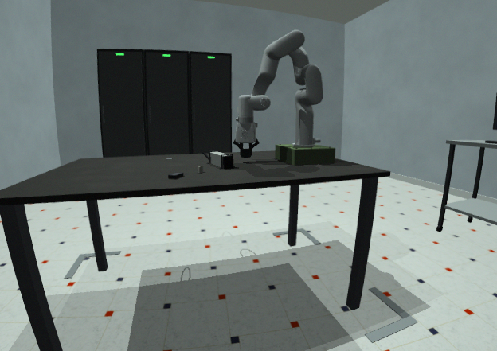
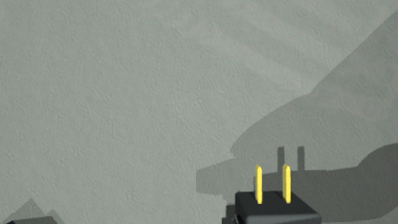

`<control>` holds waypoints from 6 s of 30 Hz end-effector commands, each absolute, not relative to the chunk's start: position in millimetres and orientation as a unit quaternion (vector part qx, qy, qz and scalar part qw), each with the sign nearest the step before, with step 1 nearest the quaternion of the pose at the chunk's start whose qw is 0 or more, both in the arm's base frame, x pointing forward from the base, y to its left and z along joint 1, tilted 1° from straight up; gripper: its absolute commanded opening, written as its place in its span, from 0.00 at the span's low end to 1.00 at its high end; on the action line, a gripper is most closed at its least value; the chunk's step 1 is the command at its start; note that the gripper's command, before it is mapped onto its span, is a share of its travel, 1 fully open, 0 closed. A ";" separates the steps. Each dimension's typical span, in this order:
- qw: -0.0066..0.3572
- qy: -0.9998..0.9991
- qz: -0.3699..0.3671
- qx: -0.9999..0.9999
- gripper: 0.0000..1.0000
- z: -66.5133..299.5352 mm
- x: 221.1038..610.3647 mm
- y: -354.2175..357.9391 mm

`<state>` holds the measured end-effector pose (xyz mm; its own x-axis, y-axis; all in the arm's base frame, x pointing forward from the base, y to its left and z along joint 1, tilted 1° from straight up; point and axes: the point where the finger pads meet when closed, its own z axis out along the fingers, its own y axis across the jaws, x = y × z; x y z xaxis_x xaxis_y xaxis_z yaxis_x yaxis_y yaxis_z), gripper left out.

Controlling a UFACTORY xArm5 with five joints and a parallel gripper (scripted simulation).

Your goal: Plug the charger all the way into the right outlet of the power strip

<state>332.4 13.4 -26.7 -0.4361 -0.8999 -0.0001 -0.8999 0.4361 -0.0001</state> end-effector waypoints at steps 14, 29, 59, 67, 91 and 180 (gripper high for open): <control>0.001 0.847 -0.001 -0.531 0.00 -13.1 333.6 13.3; 0.001 0.835 -0.001 -0.550 0.00 -13.0 334.3 12.9; 0.001 0.223 -0.004 -0.975 0.00 -13.0 360.8 -4.6; 0.000 0.023 -0.005 -1.000 0.00 -13.1 365.2 -7.8; -0.001 -0.121 -0.005 -0.993 0.00 -14.8 367.4 -9.5; -0.001 -0.121 -0.007 -0.993 0.00 -47.9 375.7 -8.3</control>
